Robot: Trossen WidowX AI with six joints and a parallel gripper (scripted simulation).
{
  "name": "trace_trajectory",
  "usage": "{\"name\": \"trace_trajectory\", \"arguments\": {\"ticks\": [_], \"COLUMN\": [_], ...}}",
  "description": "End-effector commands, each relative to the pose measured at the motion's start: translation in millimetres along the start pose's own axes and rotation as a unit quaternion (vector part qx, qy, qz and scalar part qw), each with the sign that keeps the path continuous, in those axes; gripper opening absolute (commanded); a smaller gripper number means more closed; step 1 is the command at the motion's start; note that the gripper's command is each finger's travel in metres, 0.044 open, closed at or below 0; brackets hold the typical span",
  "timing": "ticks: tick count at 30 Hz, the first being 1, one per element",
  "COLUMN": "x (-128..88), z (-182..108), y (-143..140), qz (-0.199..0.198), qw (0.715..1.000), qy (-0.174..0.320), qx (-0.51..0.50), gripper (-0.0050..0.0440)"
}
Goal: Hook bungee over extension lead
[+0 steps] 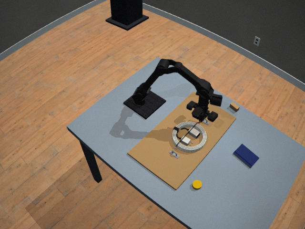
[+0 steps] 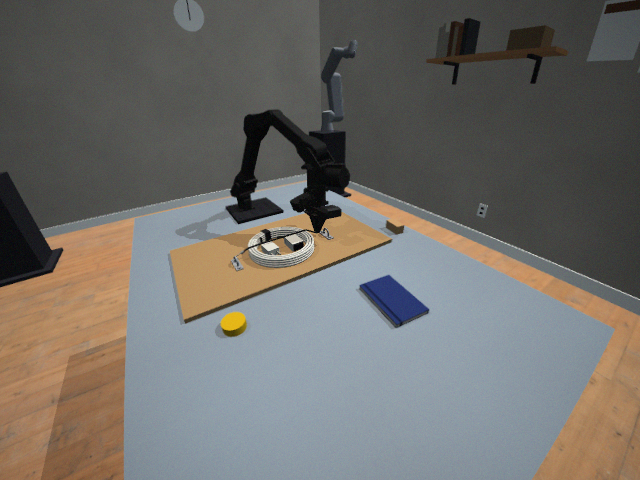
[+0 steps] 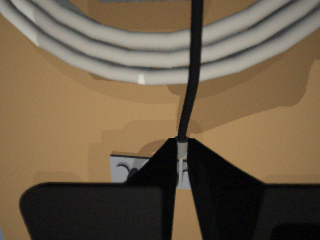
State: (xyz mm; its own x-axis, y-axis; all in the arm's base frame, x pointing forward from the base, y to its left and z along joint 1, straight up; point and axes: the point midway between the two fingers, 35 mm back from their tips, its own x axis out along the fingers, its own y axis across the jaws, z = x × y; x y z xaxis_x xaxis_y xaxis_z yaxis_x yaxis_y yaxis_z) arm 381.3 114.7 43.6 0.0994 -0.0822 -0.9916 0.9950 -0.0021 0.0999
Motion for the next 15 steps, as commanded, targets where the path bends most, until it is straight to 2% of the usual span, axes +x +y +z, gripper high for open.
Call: {"name": "trace_trajectory", "arguments": {"ticks": [1, 3, 4, 9, 15], "x": [-9.4, -9.4, -9.4, -9.4, -9.4], "z": [-2.9, -2.9, -2.9, -2.9, -2.9], "y": [4.1, 4.1, 4.1, 4.1, 4.1], "qz": [0.014, 0.014, 0.014, 0.014, 0.014], "qw": [1.000, 1.000, 1.000, 1.000, 1.000], "qy": [0.005, 0.005, 0.005, 0.005, 0.005], "qx": [-0.001, -0.001, -0.001, -0.001, -0.001], "gripper": [-0.0050, -0.0050, 0.0024, 0.0144, 0.0150]}}
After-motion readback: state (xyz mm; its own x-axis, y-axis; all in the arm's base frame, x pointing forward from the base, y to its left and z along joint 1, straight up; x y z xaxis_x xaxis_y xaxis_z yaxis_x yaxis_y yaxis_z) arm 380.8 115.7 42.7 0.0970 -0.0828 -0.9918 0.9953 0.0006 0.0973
